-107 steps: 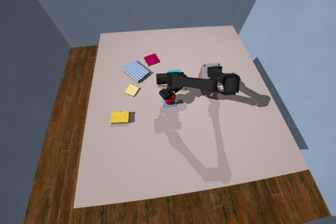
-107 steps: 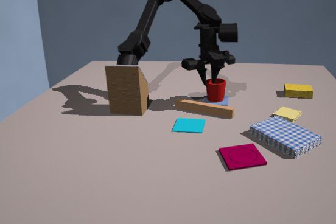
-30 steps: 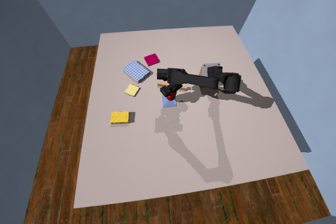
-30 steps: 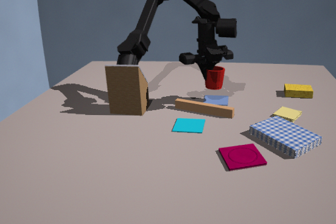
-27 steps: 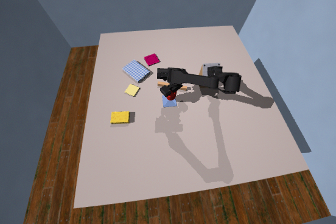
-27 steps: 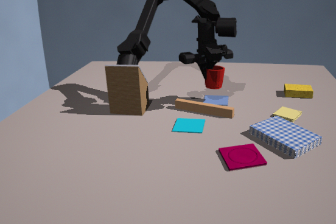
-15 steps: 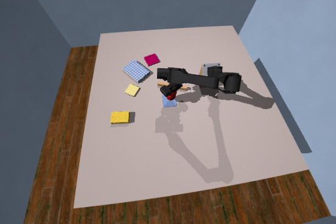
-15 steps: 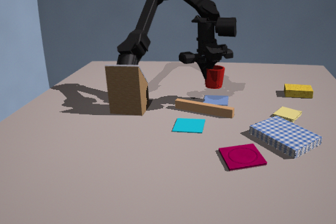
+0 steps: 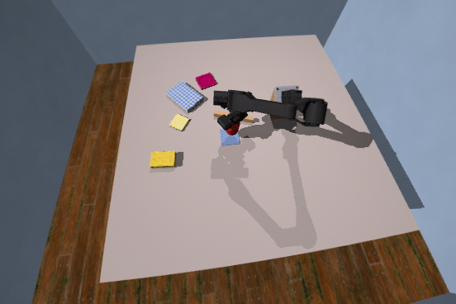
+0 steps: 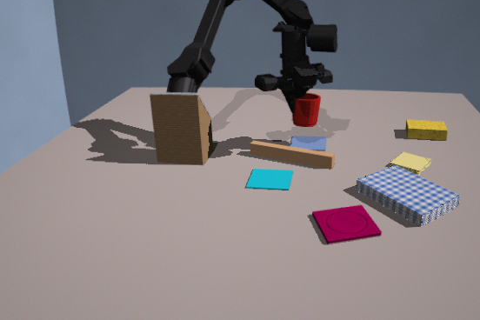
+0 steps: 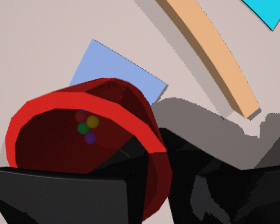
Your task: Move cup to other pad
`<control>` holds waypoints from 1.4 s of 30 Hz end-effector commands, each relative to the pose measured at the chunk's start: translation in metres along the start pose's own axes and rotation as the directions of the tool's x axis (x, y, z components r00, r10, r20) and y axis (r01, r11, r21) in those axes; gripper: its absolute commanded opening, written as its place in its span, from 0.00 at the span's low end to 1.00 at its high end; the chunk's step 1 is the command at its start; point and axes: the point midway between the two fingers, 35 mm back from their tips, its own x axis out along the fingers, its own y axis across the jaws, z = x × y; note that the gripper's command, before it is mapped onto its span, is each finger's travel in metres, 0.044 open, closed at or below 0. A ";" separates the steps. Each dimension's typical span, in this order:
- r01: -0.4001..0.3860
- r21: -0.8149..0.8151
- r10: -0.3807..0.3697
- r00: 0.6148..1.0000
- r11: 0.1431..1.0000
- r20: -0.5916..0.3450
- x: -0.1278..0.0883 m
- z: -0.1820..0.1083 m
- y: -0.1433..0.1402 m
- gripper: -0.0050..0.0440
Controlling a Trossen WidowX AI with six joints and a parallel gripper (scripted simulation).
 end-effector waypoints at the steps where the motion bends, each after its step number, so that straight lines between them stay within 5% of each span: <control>1: -0.004 -0.005 0.004 1.000 1.000 0.007 -0.002 0.007 -0.006 0.10; 42: -0.002 -0.007 0.002 1.000 1.000 0.013 -0.008 0.071 -0.070 0.10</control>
